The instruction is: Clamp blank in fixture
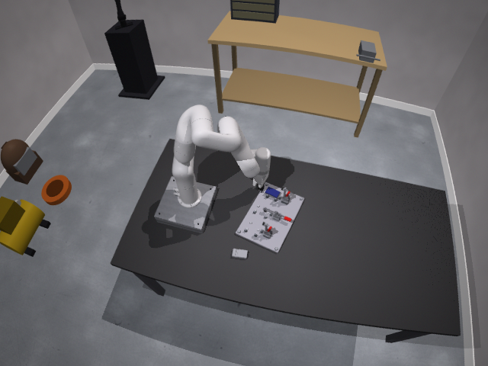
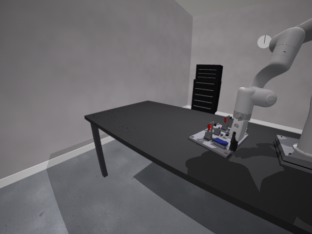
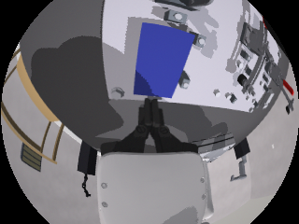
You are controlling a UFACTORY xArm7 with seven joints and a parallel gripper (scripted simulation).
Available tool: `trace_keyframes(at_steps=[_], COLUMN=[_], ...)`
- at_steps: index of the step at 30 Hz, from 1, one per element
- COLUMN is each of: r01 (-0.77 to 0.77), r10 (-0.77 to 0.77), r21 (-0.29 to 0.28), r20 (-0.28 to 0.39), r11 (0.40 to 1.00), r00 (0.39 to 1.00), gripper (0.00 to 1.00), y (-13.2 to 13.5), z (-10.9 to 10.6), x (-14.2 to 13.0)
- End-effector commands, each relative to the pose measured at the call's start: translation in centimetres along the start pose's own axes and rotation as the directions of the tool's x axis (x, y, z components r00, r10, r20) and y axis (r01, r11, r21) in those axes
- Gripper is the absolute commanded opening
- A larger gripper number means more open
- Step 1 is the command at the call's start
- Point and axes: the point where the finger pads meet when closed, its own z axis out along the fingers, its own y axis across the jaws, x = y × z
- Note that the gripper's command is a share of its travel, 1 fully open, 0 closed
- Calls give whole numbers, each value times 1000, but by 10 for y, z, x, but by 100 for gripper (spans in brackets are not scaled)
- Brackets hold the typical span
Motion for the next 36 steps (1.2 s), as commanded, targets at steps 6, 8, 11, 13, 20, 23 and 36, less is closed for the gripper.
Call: trace_keyframes(at_steps=[6, 8, 11, 13, 20, 23, 36], r01=[0, 0, 0, 0, 0, 0, 0], r10=[0, 0, 0, 0, 0, 0, 0], r21=[2, 2, 2, 2, 2, 2, 2], r20=[-3, -3, -3, -3, -3, -3, -3], r11=[1000, 1000, 1000, 1000, 1000, 1000, 1000], r00=[1000, 1000, 1000, 1000, 1000, 1000, 1000], gripper=[0, 0, 0, 0, 0, 0, 0], y=[-1, -1, -1, -1, -1, -1, -1], z=[-1, -1, -1, -1, -1, -1, -1], x=[1, 2, 3, 4, 5, 5, 9])
